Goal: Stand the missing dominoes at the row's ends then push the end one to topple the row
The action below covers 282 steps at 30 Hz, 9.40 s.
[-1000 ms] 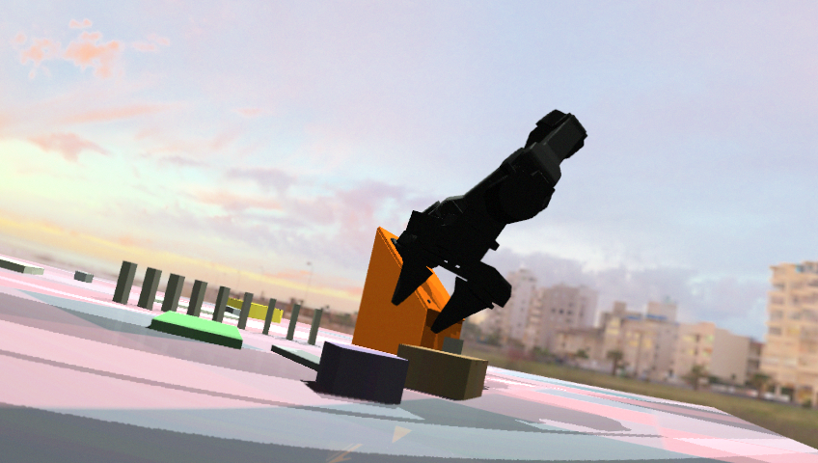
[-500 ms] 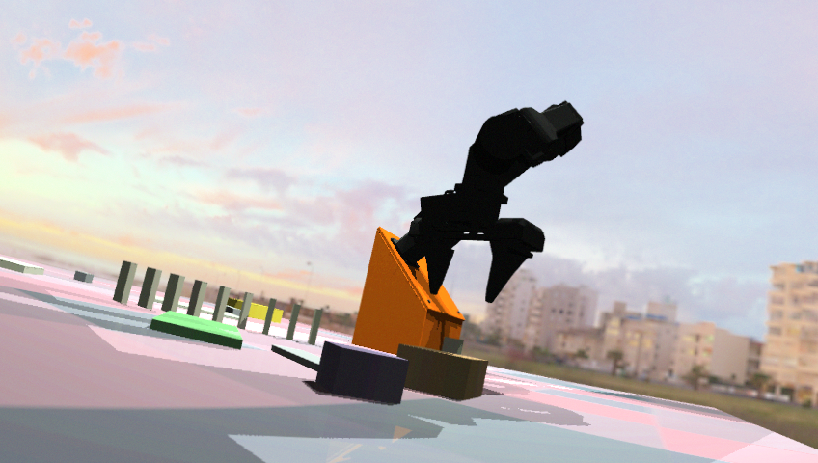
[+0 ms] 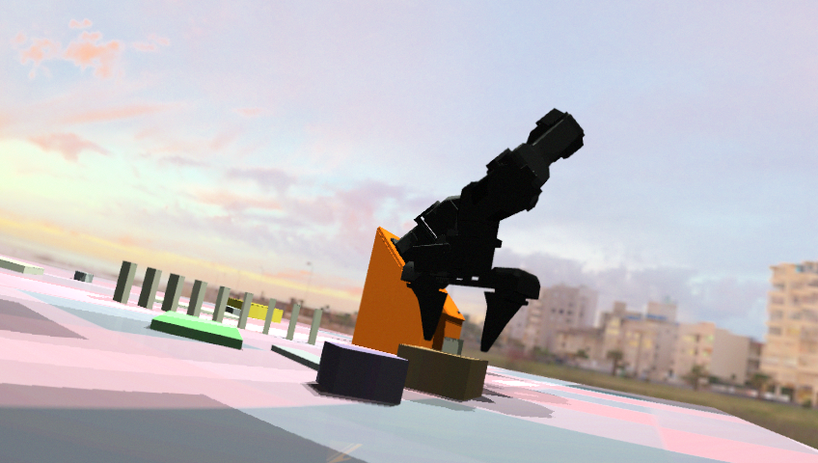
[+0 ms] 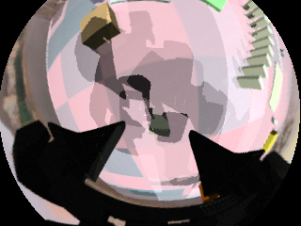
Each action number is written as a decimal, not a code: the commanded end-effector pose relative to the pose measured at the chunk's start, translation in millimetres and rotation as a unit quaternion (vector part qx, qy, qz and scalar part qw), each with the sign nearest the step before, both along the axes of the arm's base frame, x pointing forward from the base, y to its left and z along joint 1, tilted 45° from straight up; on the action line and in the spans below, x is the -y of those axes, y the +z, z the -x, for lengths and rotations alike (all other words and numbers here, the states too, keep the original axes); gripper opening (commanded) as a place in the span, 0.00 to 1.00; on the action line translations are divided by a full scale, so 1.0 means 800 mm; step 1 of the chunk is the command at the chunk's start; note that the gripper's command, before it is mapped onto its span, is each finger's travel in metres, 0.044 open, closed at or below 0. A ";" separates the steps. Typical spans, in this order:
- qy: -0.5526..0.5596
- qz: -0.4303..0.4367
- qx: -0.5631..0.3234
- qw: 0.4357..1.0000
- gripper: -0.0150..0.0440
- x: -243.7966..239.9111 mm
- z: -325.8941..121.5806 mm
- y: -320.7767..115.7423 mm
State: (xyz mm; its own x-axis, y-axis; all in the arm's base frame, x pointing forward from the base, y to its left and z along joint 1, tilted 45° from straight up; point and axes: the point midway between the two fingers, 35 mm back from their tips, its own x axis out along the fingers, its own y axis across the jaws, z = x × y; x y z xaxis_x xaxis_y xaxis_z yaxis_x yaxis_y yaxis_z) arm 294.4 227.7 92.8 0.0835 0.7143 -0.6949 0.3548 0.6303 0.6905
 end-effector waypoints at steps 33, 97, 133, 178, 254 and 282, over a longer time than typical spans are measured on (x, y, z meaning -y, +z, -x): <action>-0.003 0.006 -0.002 1.000 0.44 0.010 -0.006 0.004; -0.185 -0.015 -0.187 0.965 0.44 0.132 -0.014 -0.153; -0.184 -0.009 -0.183 0.966 1.00 0.250 -0.002 -0.036; 0.347 0.049 0.351 0.868 0.25 0.165 0.020 -0.068; 0.353 0.048 0.339 0.871 0.25 0.169 -0.022 -0.132; 0.348 0.050 0.352 0.868 0.25 0.191 -0.026 -0.123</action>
